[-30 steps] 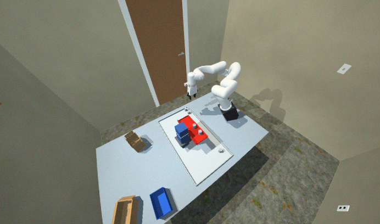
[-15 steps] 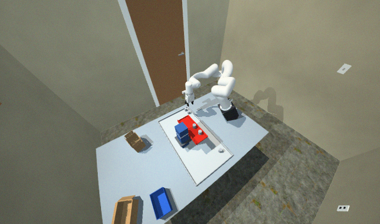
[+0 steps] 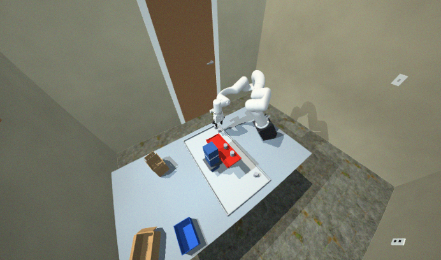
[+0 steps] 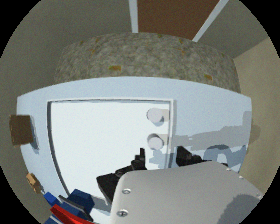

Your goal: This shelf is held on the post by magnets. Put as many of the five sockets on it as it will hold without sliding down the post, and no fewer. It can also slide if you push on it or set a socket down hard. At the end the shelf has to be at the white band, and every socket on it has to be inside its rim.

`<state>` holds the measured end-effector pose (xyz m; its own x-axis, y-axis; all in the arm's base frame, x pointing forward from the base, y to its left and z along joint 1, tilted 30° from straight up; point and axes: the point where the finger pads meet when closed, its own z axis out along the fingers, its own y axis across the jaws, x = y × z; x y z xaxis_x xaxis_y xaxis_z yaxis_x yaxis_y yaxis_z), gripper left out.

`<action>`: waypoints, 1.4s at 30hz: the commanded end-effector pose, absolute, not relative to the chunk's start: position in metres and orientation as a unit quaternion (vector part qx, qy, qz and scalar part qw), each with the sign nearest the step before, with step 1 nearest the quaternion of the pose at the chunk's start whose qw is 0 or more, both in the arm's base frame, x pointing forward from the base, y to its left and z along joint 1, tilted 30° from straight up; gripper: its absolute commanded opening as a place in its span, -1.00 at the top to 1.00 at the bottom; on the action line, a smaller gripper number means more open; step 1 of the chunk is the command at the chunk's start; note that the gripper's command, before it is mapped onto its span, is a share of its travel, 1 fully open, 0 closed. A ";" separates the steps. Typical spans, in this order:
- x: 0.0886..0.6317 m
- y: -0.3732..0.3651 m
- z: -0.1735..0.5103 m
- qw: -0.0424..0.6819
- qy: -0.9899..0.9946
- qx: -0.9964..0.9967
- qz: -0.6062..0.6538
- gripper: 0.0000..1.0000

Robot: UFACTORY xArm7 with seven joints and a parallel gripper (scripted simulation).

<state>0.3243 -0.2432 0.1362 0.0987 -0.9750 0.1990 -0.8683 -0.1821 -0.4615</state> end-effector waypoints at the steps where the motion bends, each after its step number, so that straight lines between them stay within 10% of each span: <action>1: 0.325 -0.244 0.137 0.114 0.629 -0.732 -0.235 -0.23; 42: 0.354 -0.252 0.087 0.114 0.629 -0.732 -0.235 -0.23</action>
